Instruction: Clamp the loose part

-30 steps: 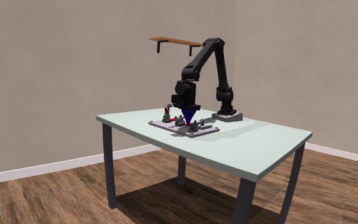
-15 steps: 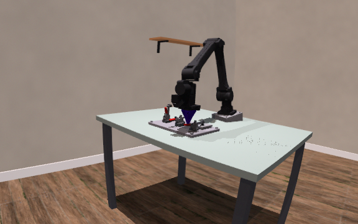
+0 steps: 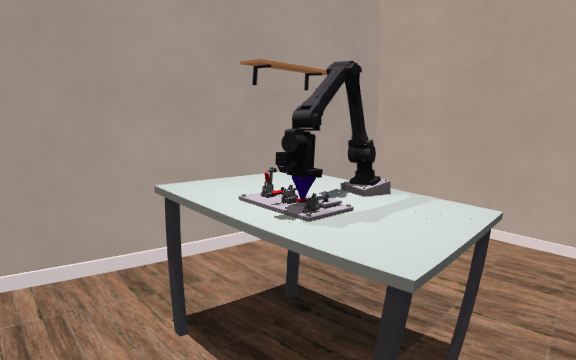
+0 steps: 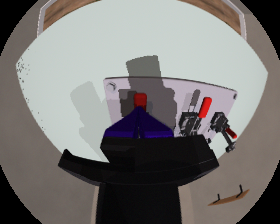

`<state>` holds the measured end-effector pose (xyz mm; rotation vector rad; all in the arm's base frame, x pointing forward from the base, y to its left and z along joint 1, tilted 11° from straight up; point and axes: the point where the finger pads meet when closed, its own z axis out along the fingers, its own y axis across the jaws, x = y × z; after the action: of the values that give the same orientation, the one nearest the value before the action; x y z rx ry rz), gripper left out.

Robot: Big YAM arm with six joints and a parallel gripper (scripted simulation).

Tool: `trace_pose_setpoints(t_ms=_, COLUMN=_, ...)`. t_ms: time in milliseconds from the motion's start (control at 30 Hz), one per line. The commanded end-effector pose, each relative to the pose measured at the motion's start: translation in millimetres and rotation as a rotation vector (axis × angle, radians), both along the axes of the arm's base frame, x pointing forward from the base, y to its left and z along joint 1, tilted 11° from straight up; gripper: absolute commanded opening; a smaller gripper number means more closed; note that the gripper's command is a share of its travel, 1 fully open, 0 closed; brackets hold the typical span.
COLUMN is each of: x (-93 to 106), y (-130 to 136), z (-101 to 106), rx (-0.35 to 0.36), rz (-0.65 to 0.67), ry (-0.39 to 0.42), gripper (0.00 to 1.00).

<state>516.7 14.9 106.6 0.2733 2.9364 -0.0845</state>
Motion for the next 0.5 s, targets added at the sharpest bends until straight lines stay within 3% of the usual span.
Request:
trace_pose_setpoints(t_ms=0, x=2.2, y=-6.8, z=-19.2, rx=-0.004, rz=-0.004, ry=0.017, gripper=0.0)
trace_pose_setpoints(t_ms=467, x=2.4, y=-7.3, z=-20.4, rx=-0.003, rz=-0.005, ry=0.017, gripper=0.0)
